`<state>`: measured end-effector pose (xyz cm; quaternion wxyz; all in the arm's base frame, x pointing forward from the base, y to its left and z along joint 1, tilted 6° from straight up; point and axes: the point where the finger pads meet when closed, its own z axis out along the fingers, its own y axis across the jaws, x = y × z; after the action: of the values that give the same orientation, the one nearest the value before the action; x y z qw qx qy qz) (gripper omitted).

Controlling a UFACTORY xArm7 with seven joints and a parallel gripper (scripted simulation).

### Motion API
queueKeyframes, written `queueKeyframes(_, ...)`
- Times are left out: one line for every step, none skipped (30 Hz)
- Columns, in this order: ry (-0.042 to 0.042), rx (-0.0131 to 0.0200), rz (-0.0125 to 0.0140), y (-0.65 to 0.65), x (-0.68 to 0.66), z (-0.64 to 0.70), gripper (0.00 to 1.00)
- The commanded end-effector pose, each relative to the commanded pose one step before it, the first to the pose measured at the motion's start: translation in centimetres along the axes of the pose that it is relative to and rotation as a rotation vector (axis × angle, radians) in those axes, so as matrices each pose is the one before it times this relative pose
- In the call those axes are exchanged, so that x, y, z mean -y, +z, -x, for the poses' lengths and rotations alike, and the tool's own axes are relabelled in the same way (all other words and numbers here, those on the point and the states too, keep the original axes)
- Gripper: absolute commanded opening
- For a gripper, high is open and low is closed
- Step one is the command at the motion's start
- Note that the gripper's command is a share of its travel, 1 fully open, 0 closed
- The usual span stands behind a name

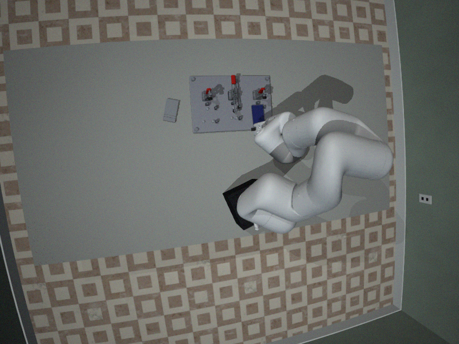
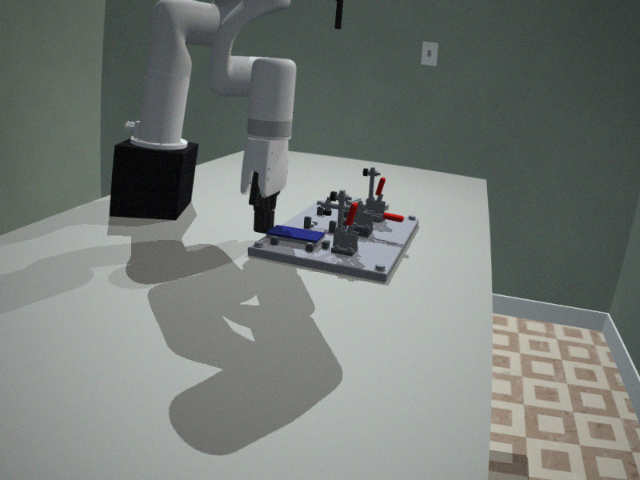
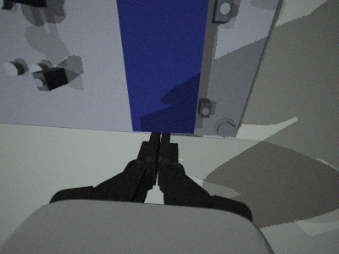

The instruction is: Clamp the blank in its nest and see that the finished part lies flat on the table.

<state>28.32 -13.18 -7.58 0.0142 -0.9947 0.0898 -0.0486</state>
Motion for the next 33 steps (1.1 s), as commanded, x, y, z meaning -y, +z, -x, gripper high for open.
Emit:
queueKeyframes(-0.00033,-0.00281,0.00116,-0.054,-0.042,-0.24,0.0)
queueKeyframes(0.0,0.0,0.0,0.0,0.0,-0.09,0.0)
queueKeyframes(0.0,0.0,0.0,0.0,0.0,-0.09,0.0)
queueKeyframes(0.0,-0.00001,0.0,0.0,0.0,-0.069,0.0)
queueKeyframes(0.0,-0.00001,0.0,0.0,0.0,-0.035,0.0)
queueKeyframes(0.0,0.0,0.0,0.0,0.0,-0.006,0.0)
queueKeyframes(0.0,0.0,0.0,0.0,0.0,0.0,0.0)
queueKeyframes(0.0,0.0,0.0,0.0,0.0,0.0,0.0)
queueKeyframes(0.0,0.0,0.0,0.0,0.0,0.0,0.0)
queueKeyframes(0.0,0.0,0.0,0.0,0.0,0.0,0.0)
queueKeyframes(0.0,0.0,0.0,0.0,0.0,0.0,0.0)
queueKeyframes(0.0,0.0,0.0,0.0,0.0,0.0,0.0)
queueKeyframes(0.0,0.0,0.0,0.0,0.0,0.0,0.0)
queueKeyframes(0.0,0.0,0.0,0.0,0.0,0.0,0.0)
queueKeyframes(0.0,0.0,0.0,0.0,0.0,0.0,0.0)
queueKeyframes(0.0,0.0,0.0,0.0,0.0,0.0,0.0)
queueKeyframes(0.0,0.0,0.0,0.0,0.0,-0.004,0.0)
queueKeyframes(0.0,0.0,0.0,0.0,0.0,-0.021,0.0)
queueKeyframes(0.0,0.0,0.0,0.0,0.0,-0.041,0.0)
queueKeyframes(0.0,-0.00001,0.0,0.0,0.0,-0.054,0.0)
queueKeyframes(0.0,-0.00001,0.0,0.0,0.0,-0.054,0.0)
queueKeyframes(0.0,-0.00001,0.0,0.0,0.0,-0.041,0.0)
queueKeyframes(0.0,-0.00001,0.0,0.0,0.0,-0.021,0.0)
queueKeyframes(0.0,0.0,0.0,0.0,0.0,0.0,0.0)
queueKeyframes(0.0,0.0,0.0,0.0,0.0,0.0,0.0)
queueKeyframes(0.0,0.0,0.0,0.0,0.0,-0.004,0.0)
queueKeyframes(0.0,0.0,0.0,0.0,0.0,0.0,0.0)
queueKeyframes(0.0,0.0,0.0,0.0,0.0,0.0,0.0)
queueKeyframes(0.0,0.0,0.0,0.0,0.0,0.0,0.0)
queueKeyframes(0.0,0.0,0.0,0.0,0.0,0.0,0.0)
queueKeyframes(0.0,0.0,0.0,0.0,0.0,0.0,0.0)
queueKeyframes(0.0,0.0,0.0,0.0,0.0,0.0,0.0)
queueKeyframes(0.0,0.0,0.0,0.0,0.0,0.0,0.0)
